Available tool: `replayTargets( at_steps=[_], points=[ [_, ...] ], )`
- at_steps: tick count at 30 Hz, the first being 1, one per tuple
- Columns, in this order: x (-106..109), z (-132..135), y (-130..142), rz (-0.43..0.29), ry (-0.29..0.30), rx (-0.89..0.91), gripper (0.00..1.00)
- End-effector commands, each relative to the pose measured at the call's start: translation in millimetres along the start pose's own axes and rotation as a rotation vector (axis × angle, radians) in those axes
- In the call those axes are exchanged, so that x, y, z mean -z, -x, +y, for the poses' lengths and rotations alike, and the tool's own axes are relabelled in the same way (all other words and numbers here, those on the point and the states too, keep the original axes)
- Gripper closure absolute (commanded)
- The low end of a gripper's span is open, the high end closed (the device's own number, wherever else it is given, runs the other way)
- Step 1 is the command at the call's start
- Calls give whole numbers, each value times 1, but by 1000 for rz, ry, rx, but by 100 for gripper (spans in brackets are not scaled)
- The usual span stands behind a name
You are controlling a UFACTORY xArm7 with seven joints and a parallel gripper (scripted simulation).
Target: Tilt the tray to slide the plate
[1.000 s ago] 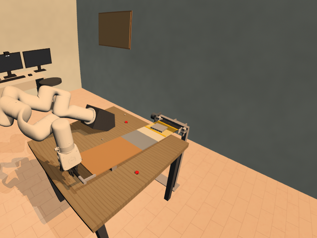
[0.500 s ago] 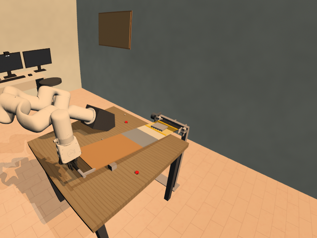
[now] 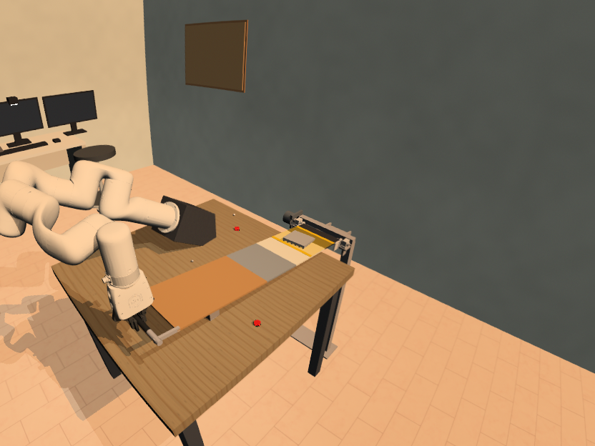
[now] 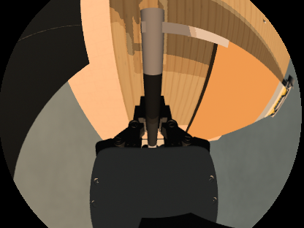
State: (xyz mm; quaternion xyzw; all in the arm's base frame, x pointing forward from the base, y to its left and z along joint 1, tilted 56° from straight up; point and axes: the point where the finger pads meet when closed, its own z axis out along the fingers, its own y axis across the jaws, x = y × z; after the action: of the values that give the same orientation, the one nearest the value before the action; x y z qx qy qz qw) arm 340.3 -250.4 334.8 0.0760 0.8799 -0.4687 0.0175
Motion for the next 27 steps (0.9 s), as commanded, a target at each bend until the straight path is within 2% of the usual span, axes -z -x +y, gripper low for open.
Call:
replayTargets(
  at_steps=[1,6,8,11,12,13,16,17,18,24,27],
  points=[
    [1,0,2,-6,0,0,100],
    [1,0,2,-6,0,0,100],
    [26,4,2,-6,0,0,100],
    [77,14,1,-6,0,0,100],
    [82,15,1,-6,0,0,100],
    [77,14,1,-6,0,0,100],
    [26,4,2,-6,0,0,100],
    [12,2,2,-6,0,0,100],
    [7,1,2,-6,0,0,100],
    [6,1,2,-6,0,0,100],
    [57,10,1,-6,0,0,100]
  ],
)
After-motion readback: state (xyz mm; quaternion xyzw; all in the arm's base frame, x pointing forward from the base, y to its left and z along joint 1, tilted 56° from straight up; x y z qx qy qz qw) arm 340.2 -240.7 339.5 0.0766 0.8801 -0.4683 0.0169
